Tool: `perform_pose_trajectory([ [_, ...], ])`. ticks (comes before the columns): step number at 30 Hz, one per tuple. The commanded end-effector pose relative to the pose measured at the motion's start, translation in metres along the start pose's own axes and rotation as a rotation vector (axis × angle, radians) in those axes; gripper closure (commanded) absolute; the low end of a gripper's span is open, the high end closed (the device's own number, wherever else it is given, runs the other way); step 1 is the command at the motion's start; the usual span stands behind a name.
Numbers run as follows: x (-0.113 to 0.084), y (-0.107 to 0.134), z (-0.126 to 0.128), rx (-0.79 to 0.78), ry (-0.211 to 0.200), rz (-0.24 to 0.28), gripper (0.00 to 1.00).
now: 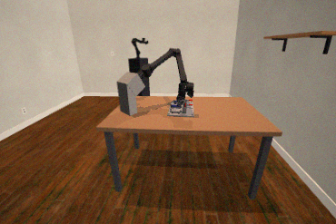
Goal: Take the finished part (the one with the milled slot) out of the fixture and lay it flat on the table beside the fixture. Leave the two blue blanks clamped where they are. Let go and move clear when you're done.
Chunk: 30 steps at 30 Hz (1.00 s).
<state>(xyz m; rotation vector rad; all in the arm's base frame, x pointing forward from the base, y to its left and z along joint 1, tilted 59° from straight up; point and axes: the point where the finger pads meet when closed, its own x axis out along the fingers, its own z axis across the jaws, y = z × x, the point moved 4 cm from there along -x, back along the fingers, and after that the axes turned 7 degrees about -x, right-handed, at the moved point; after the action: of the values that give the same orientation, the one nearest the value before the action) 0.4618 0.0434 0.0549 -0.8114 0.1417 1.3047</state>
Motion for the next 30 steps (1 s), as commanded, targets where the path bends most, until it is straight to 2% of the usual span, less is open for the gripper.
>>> perform_pose_trajectory([
  [1, -0.029, -0.013, -0.003, -0.018, 0.017, -0.043, 0.55],
  [5, -0.041, -0.014, -0.002, -0.021, 0.016, -0.047, 0.55],
  [15, -0.057, -0.014, -0.001, -0.022, 0.014, -0.051, 0.55],
  [24, -0.056, -0.009, -0.004, -0.010, 0.013, -0.044, 0.55],
  [30, -0.056, -0.019, -0.008, -0.039, 0.026, -0.061, 0.55],
])
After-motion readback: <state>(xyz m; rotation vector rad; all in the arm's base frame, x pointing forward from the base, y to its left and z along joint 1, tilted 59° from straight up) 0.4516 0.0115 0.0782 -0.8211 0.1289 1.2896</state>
